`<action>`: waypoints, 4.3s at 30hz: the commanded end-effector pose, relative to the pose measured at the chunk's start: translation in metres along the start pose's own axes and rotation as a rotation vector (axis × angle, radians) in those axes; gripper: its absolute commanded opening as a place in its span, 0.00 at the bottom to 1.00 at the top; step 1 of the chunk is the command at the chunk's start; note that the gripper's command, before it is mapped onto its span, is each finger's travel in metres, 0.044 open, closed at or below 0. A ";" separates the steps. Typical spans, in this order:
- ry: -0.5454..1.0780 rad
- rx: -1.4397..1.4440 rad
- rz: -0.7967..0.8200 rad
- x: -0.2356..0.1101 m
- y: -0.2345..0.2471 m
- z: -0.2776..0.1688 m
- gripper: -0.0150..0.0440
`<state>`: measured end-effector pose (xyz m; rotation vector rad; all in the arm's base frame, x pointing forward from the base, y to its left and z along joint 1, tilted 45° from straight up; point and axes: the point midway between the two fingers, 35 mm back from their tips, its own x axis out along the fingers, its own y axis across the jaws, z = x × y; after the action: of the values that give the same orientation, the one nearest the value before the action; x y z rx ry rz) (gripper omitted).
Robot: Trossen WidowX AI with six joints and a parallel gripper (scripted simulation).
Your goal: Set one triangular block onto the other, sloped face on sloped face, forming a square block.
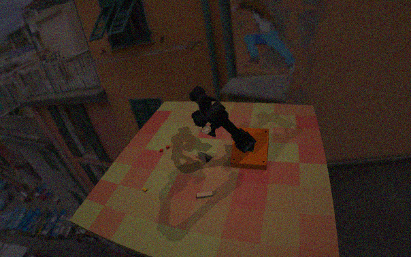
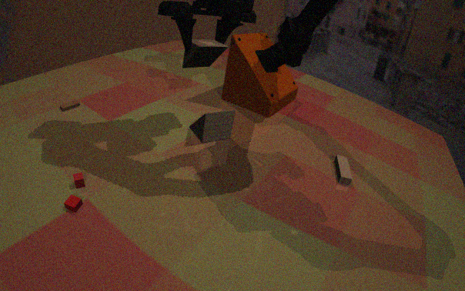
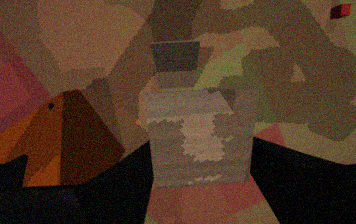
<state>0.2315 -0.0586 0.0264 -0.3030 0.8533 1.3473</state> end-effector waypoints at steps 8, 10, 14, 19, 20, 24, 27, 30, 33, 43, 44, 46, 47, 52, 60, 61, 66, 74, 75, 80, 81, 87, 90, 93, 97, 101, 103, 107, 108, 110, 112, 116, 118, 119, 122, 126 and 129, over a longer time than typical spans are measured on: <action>-0.007 -0.001 0.001 0.047 0.003 0.019 0.25; -0.009 -0.001 0.002 0.056 0.005 0.022 0.25; -0.011 -0.002 0.003 0.063 0.006 0.025 0.25; -0.011 -0.002 0.003 0.081 0.007 0.031 0.25; -0.012 -0.002 0.003 0.085 0.008 0.032 0.25; -0.013 -0.002 0.004 0.090 0.009 0.034 0.25; -0.009 -0.002 0.007 0.090 0.009 0.033 0.25; -0.009 -0.001 0.008 0.090 0.009 0.032 0.25; -0.009 -0.001 0.008 0.090 0.009 0.032 0.25; -0.011 0.001 0.007 0.090 0.010 0.032 0.25; -0.011 0.001 0.006 0.090 0.011 0.032 0.25; -0.011 0.001 0.006 0.090 0.011 0.032 0.25; -0.011 0.001 0.006 0.090 0.011 0.032 0.25; -0.011 0.001 0.006 0.090 0.011 0.032 0.25; -0.013 0.002 0.004 0.090 0.011 0.033 0.25; -0.013 0.002 0.004 0.090 0.011 0.033 0.25; -0.013 0.002 0.004 0.093 0.011 0.034 0.25; -0.013 0.002 0.004 0.098 0.011 0.036 0.25; -0.013 0.002 0.004 0.099 0.011 0.036 0.25; -0.013 0.001 0.004 0.102 0.011 0.037 0.25; -0.013 0.001 0.004 0.102 0.011 0.037 0.25; -0.014 0.001 0.004 0.106 0.011 0.039 0.25; -0.014 0.001 0.004 0.108 0.011 0.039 0.25; -0.014 0.001 0.004 0.110 0.011 0.040 0.25; -0.015 0.000 0.004 0.112 0.011 0.041 0.25; -0.015 0.000 0.004 0.112 0.011 0.041 0.25; -0.015 0.002 0.003 0.112 0.011 0.041 0.25; -0.015 0.002 0.003 0.112 0.011 0.041 0.25; -0.015 0.002 0.003 0.112 0.011 0.041 0.25; -0.015 0.002 0.003 0.112 0.011 0.041 0.25; -0.015 0.002 0.003 0.112 0.011 0.041 0.25; -0.016 0.003 0.004 0.112 0.011 0.041 0.25; -0.017 0.005 0.005 0.112 0.011 0.041 0.25; -0.017 0.006 0.006 0.112 0.011 0.041 0.25; -0.017 0.006 0.006 0.112 0.011 0.041 0.25; -0.017 0.006 0.006 0.113 0.011 0.041 0.25; -0.017 0.006 0.006 0.113 0.011 0.041 0.25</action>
<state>0.2343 0.0515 -0.0207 -0.2923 0.8459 1.3521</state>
